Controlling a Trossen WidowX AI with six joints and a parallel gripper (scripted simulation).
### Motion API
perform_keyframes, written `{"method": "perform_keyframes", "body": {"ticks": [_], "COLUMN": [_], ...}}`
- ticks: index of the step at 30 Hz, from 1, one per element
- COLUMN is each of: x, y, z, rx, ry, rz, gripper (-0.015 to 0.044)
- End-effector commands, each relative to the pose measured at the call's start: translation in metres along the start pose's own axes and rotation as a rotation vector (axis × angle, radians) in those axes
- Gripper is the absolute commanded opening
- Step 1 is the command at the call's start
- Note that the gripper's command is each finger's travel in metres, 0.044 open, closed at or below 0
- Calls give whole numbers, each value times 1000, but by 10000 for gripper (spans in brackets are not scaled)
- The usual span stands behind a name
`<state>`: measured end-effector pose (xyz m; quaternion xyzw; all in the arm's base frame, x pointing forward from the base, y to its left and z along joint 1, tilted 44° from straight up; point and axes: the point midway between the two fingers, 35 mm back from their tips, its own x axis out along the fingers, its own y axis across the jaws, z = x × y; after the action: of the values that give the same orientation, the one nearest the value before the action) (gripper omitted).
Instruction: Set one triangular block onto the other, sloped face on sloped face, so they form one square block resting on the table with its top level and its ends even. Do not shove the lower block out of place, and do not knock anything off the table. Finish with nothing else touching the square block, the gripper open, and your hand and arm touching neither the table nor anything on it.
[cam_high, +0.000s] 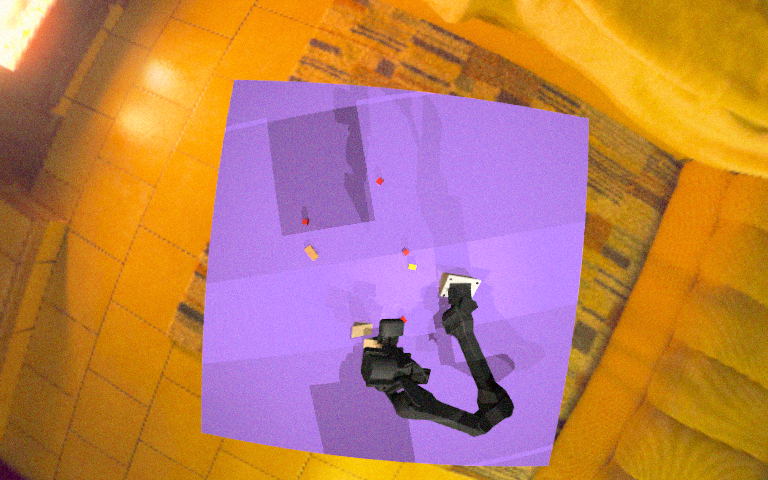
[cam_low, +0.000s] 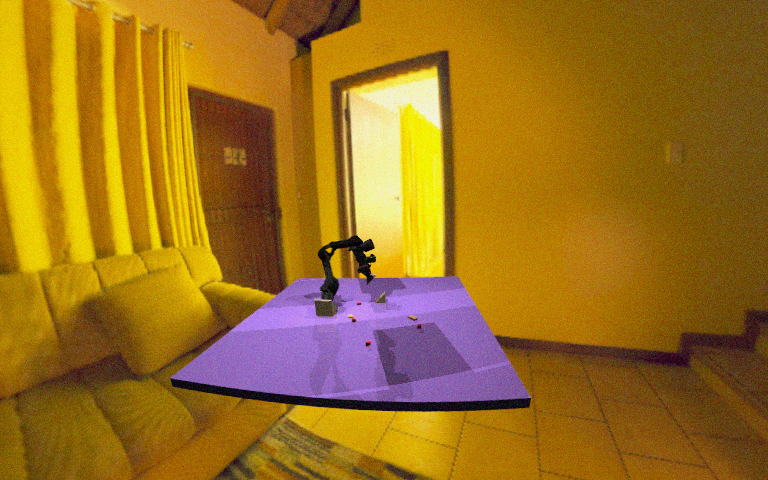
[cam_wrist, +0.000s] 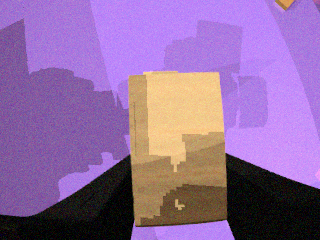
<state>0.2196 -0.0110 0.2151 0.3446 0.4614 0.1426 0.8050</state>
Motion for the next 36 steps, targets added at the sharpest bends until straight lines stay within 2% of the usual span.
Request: {"method": "perform_keyframes", "body": {"ticks": [1, 25, 36], "x": [13, 96, 99], "y": [-3, 3, 4], "z": [-1, -6, -7], "rx": [7, 6, 12], "ry": [7, -5, -9], "rz": [-9, 5, 8], "gripper": [0, 0, 0]}}
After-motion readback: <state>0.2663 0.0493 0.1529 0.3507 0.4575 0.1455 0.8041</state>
